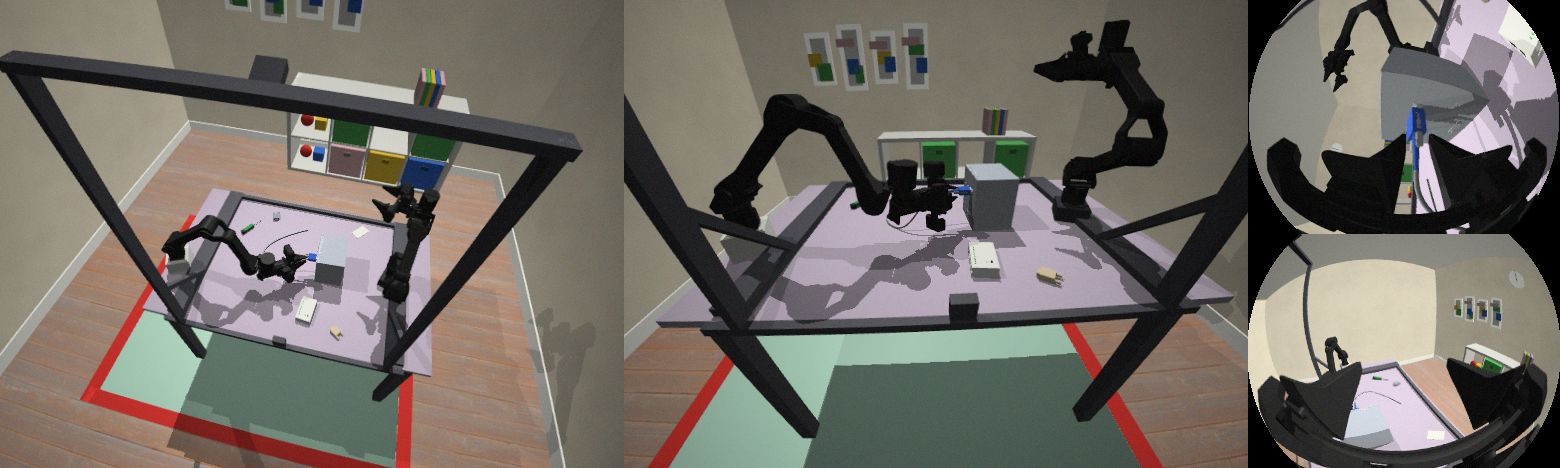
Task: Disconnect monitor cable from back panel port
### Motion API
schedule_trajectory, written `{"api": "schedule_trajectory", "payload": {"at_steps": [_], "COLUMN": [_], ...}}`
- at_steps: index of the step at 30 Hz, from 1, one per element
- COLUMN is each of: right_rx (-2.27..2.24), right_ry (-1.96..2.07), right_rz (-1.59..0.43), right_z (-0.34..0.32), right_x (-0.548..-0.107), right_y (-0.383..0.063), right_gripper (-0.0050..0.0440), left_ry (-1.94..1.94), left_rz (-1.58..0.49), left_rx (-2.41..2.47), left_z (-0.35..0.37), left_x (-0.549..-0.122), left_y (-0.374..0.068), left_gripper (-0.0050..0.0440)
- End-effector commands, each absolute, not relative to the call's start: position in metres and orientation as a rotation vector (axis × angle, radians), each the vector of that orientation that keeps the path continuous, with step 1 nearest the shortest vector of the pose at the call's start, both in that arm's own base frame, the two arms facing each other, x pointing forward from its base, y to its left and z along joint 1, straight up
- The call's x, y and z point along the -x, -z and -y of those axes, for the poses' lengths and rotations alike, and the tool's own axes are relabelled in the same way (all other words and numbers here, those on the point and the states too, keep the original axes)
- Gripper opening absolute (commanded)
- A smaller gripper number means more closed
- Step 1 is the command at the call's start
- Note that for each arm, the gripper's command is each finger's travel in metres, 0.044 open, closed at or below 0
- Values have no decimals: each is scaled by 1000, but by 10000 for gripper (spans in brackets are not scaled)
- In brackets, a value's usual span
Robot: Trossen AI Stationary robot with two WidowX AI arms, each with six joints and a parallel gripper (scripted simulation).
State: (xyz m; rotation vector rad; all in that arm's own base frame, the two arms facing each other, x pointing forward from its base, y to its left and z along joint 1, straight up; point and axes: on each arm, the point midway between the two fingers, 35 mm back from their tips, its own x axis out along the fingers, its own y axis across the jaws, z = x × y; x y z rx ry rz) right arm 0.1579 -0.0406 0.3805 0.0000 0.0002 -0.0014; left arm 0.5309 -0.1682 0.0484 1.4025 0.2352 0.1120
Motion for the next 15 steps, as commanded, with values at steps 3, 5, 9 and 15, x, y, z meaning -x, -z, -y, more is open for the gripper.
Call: {"api": "schedule_trajectory", "payload": {"at_steps": [3, 5, 9, 15], "right_rx": [6, 6, 6, 6], "right_ry": [0, 0, 0, 0], "right_rz": [1, 1, 1, 1], "right_z": [39, 39, 39, 39], "right_x": [-158, -158, -158, -158], "right_y": [-383, -383, -383, -383], "right_gripper": [440, 440, 440, 440], "left_ry": [-128, -128, -128, -114], "left_rz": [-219, -219, -219, -231], "left_rx": [-1393, -1393, -1393, -1362], "left_z": [169, 169, 169, 169], "left_x": [-533, -533, -533, -533], "left_y": [-60, -60, -60, -61], "left_gripper": [8, 0, 0, 0]}}
